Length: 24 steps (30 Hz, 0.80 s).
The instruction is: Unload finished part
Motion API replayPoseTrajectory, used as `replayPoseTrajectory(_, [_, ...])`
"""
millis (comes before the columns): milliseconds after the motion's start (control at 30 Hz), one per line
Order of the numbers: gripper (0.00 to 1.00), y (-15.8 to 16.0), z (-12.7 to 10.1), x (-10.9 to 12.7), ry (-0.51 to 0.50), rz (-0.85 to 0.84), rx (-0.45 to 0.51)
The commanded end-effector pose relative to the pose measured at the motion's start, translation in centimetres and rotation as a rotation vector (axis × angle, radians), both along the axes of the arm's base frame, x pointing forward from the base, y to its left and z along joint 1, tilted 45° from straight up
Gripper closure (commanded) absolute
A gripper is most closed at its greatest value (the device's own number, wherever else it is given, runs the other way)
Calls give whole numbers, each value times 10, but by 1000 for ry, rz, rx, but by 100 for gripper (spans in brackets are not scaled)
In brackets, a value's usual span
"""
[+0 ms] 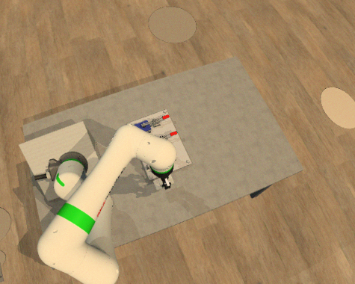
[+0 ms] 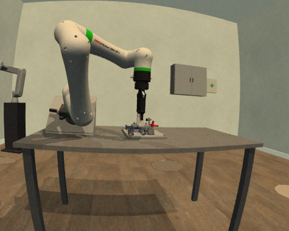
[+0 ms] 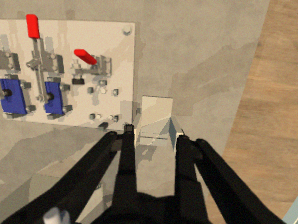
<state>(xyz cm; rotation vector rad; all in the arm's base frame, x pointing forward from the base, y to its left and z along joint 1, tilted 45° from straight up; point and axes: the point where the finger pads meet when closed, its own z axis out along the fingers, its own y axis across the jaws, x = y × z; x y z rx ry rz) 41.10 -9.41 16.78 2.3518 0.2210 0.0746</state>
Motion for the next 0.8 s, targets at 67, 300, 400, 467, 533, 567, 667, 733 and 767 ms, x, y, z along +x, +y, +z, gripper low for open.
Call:
replayPoseTrajectory(67, [100, -8, -8, 2, 0, 0, 0])
replayPoseTrajectory(300, [100, -16, -17, 3, 0, 0, 0])
replayPoseTrajectory(400, [100, -22, -22, 4, 0, 0, 0])
replayPoseTrajectory(467, [100, -25, -26, 5, 0, 0, 0])
replayPoseTrajectory(533, [100, -29, -30, 5, 0, 0, 0])
replayPoseTrajectory(567, [100, -30, -31, 5, 0, 0, 0])
replayPoseTrajectory(667, [100, -35, -36, 6, 0, 0, 0])
replayPoseTrajectory(733, [100, -38, -39, 7, 0, 0, 0])
replayPoseTrajectory(767, [100, -39, -40, 7, 0, 0, 0])
